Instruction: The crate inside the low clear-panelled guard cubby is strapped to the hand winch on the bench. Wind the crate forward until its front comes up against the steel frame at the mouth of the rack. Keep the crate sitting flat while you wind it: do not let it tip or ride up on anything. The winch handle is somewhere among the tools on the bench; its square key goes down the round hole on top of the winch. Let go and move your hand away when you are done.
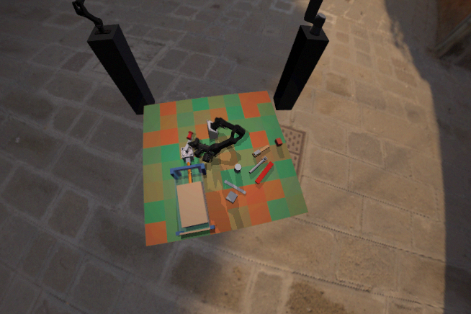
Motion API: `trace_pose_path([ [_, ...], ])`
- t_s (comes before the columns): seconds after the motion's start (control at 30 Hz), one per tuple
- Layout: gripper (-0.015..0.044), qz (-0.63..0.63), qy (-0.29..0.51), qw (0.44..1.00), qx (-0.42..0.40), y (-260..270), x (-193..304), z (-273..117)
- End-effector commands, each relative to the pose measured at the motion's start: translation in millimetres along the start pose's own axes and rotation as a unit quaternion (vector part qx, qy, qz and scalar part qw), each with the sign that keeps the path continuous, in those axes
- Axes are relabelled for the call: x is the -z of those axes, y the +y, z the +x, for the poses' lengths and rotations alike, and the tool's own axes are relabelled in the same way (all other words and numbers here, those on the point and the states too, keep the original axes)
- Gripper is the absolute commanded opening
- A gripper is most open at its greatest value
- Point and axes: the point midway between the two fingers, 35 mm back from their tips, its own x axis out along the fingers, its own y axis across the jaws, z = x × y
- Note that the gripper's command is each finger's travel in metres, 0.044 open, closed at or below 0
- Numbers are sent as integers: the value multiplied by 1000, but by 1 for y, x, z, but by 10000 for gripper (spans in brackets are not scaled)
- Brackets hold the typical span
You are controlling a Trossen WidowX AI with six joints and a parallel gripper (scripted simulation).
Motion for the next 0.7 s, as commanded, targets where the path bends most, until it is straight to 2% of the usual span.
trace_pose_path([
  [0.0,0,5,-2,1000,2,0,-4,-1],
  [0.33,0,0,3,1000,0,4,-5,-1],
  [0.63,236,-1,5,1000,0,3,-1,0],
  [0.67,240,-1,5,1000,0,3,-1,0],
])
